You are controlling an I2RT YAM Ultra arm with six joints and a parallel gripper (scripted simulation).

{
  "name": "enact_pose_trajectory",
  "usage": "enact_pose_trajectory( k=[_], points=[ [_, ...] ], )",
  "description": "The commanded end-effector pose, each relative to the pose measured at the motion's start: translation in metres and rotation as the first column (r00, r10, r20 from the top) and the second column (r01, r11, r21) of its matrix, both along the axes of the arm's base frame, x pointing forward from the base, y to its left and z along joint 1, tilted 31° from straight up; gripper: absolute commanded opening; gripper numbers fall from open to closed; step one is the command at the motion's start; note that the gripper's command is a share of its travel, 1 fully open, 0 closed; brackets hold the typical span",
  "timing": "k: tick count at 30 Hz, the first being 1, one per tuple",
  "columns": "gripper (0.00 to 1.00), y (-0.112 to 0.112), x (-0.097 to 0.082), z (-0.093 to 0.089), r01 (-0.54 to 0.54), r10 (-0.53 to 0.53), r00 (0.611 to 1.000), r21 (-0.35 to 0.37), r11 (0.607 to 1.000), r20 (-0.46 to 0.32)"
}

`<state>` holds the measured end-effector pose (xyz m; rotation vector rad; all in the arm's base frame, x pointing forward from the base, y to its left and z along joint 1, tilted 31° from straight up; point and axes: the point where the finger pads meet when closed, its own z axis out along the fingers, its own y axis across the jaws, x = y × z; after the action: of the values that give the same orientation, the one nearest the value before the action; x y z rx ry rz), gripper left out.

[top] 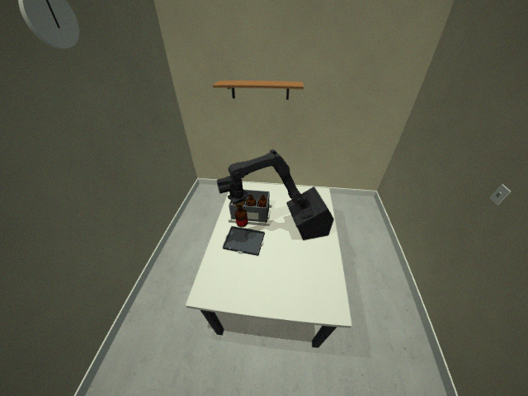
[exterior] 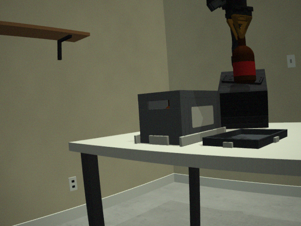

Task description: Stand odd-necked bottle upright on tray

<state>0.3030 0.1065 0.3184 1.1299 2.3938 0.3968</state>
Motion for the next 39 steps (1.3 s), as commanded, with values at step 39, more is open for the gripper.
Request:
enact_pose_trajectory(
  k=[39],
  points=[
    [0.0,-0.008,-0.001,0.003,0.015,-0.015,0.999,0.003,1.0,0.052]
  ],
)
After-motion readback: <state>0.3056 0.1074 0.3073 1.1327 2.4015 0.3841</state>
